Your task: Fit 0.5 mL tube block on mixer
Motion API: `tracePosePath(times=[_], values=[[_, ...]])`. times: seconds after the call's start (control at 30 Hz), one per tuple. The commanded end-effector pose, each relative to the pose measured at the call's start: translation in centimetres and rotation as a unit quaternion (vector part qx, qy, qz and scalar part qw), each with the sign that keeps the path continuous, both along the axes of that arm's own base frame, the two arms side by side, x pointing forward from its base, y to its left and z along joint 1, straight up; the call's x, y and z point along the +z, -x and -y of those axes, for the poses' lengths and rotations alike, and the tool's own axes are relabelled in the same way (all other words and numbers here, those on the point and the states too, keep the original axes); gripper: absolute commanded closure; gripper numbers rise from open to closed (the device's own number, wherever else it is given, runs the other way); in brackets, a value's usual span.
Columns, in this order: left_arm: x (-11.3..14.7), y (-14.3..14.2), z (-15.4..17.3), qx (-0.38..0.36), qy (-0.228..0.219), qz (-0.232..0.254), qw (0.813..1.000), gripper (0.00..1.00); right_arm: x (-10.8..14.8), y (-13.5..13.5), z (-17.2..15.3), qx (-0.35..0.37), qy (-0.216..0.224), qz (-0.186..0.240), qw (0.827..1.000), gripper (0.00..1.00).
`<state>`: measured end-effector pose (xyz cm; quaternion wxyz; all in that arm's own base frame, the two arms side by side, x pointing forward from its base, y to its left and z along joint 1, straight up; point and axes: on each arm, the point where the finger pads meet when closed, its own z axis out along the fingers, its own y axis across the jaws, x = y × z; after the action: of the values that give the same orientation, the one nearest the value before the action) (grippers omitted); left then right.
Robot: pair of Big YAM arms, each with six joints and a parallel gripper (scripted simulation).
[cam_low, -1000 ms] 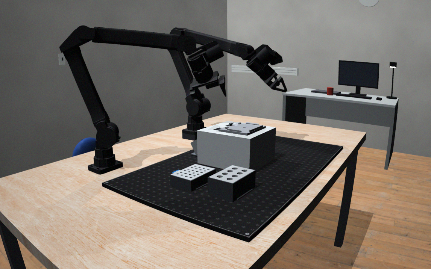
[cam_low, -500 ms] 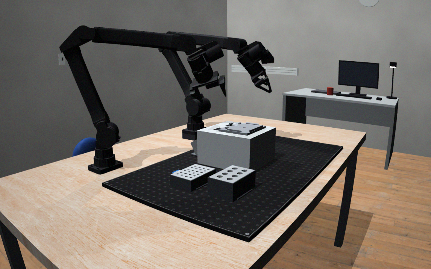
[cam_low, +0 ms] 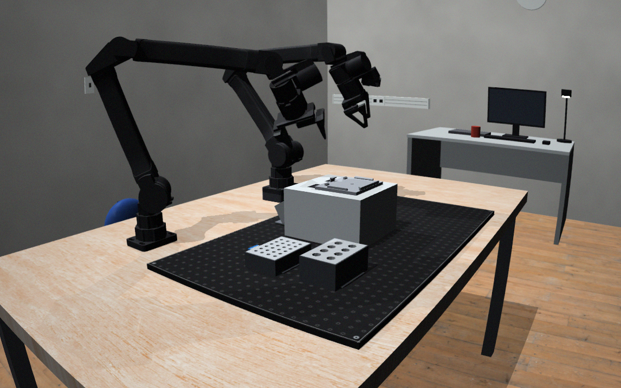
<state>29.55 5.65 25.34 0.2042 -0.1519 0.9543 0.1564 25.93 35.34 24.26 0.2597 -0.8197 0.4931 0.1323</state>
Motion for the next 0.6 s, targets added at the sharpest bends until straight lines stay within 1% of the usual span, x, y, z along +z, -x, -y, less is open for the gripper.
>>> tracePosePath(times=[0.0, 0.13, 0.27, 0.33, 0.37, 0.43, 0.57], values=[[4.0, 0.8, 0.3, -0.022, 0.005, 0.008, 1.000, 0.00, 1.1, -0.1, 0.0, -0.001, -0.004, 0.005, 1.000, 0.00], [5.0, 2.5, 1.0, -0.043, 0.026, -0.011, 0.999, 0.00, 1.1, -0.1, 0.0, -0.001, -0.004, 0.005, 1.000, 0.00], [4.5, 2.2, 0.9, -0.064, 0.046, -0.046, 0.996, 0.00, 1.1, -0.1, 0.0, -0.001, -0.004, 0.005, 1.000, 0.00], [4.5, 2.2, 0.9, -0.064, 0.046, -0.046, 0.996, 0.00, 1.1, -0.1, 0.0, -0.001, -0.004, 0.005, 1.000, 0.00], [3.9, 2.4, 1.1, -0.068, 0.049, -0.056, 0.995, 0.00, 1.1, -0.1, -0.1, -0.001, -0.004, 0.005, 1.000, 0.00], [3.6, 2.8, 1.2, -0.081, 0.061, -0.078, 0.992, 0.00, 1.1, -0.1, -0.1, -0.001, -0.004, 0.005, 1.000, 0.00], [4.1, 3.1, 1.3, -0.104, 0.080, -0.102, 0.986, 0.00, 1.1, -0.1, -0.1, -0.001, -0.004, 0.005, 1.000, 0.00]])
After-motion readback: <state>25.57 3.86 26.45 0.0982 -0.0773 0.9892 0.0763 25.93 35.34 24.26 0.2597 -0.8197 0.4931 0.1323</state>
